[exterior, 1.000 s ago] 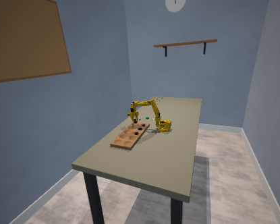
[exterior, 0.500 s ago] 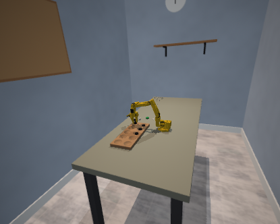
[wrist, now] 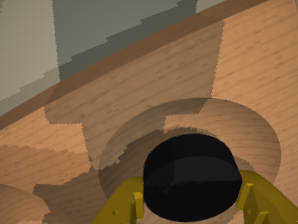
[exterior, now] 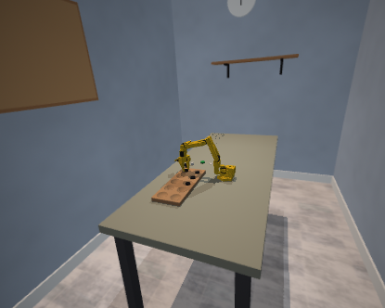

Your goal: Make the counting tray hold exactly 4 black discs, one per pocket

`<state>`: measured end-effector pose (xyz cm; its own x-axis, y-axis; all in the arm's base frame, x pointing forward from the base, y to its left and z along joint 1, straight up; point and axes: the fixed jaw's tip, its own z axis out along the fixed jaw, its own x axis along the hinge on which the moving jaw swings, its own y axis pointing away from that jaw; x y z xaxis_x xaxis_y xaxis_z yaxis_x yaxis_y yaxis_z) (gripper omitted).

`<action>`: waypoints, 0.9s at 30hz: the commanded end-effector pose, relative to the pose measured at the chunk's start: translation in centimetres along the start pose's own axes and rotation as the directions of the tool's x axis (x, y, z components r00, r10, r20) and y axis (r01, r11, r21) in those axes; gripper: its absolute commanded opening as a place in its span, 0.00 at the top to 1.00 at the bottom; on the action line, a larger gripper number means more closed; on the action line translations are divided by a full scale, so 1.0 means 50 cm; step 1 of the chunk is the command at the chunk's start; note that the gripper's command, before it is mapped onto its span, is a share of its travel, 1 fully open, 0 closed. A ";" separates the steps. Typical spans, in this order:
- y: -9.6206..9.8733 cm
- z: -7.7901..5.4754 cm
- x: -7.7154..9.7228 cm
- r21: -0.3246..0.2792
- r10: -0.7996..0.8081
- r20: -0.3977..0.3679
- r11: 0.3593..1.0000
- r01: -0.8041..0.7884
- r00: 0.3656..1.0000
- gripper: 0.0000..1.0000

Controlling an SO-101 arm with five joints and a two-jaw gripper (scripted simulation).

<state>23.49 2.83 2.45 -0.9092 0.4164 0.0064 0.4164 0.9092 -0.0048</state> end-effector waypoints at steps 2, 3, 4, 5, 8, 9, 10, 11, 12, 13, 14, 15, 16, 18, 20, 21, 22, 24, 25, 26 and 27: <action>0.010 -0.029 -0.014 -0.041 -0.004 0.071 0.999 0.007 0.998 1.00; 0.010 -0.029 -0.014 -0.041 -0.004 0.071 0.999 0.007 0.998 1.00; 0.010 -0.029 -0.014 -0.041 -0.004 0.071 0.999 0.007 0.998 1.00; 0.010 -0.029 -0.014 -0.041 -0.004 0.071 0.999 0.007 0.998 1.00; 0.010 -0.029 -0.014 -0.041 -0.004 0.071 0.999 0.007 0.998 1.00; 0.010 -0.029 -0.014 -0.041 -0.004 0.071 0.999 0.007 0.998 1.00; 0.010 -0.029 -0.014 -0.041 -0.004 0.071 0.999 0.007 0.998 1.00; 0.010 -0.029 -0.014 -0.041 -0.004 0.071 0.999 0.007 0.998 1.00; 0.010 -0.029 -0.014 -0.041 -0.004 0.071 0.999 0.007 0.998 1.00; 0.010 -0.029 -0.014 -0.041 -0.004 0.071 0.999 0.007 0.998 1.00; 0.010 -0.031 -0.015 -0.044 -0.003 0.074 0.999 0.007 0.997 1.00; 0.010 -0.031 -0.015 -0.044 -0.003 0.074 0.999 0.007 0.997 1.00; 0.010 -0.031 -0.015 -0.044 -0.003 0.074 0.999 0.007 0.997 1.00; 0.010 -0.031 -0.015 -0.044 -0.003 0.074 0.999 0.007 0.997 1.00; 0.010 -0.031 -0.015 -0.044 -0.003 0.074 0.999 0.007 0.997 1.00; 0.010 -0.031 -0.015 -0.044 -0.003 0.074 0.999 0.007 0.997 1.00; 0.010 -0.031 -0.015 -0.044 -0.003 0.074 0.999 0.007 0.997 1.00; 0.010 -0.031 -0.015 -0.043 -0.002 0.074 0.999 0.006 0.997 1.00; 0.010 -0.031 -0.015 -0.043 -0.002 0.074 0.999 0.006 0.997 1.00; 0.010 -0.031 -0.015 -0.043 -0.002 0.074 0.999 0.006 0.997 1.00; 0.010 -0.031 -0.015 -0.043 -0.002 0.074 0.999 0.006 0.997 1.00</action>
<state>23.45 2.83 2.47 -0.9092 0.4164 0.0033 0.4164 0.9092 -0.0030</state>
